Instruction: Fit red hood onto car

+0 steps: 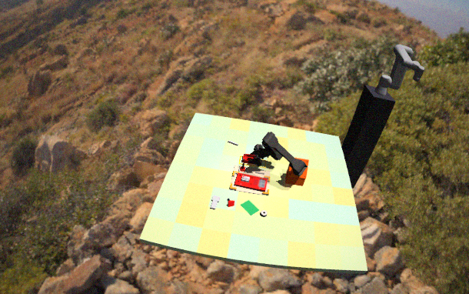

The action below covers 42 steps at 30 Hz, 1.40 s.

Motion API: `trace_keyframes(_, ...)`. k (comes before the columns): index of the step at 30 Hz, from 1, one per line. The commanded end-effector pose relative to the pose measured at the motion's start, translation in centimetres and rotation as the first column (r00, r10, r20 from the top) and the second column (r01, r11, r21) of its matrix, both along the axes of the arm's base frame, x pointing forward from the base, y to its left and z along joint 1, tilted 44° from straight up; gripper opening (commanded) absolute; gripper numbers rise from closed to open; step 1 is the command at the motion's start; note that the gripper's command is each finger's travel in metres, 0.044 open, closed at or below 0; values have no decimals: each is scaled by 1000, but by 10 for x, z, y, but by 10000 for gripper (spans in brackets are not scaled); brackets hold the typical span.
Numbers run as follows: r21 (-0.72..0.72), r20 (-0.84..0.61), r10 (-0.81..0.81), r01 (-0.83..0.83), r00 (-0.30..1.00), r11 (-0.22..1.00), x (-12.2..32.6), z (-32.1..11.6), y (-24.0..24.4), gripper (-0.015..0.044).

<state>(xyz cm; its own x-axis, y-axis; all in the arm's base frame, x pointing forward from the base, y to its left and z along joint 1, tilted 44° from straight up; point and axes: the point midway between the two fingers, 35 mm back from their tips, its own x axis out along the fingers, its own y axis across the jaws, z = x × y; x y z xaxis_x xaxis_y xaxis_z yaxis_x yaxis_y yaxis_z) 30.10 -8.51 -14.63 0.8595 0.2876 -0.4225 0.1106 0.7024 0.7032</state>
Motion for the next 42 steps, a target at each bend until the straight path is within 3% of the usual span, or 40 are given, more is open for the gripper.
trace_keyframes(1,1,0,-1,1,1000,1000,0,0,0,367)
trace_keyframes(9,1,0,-1,1,1000,1000,0,0,0,314)
trace_keyframes(21,-3,-4,1,-1,1000,1000,1,13,-16,0)
trace_keyframes(42,-4,-2,0,0,1000,1000,-5,47,-47,0)
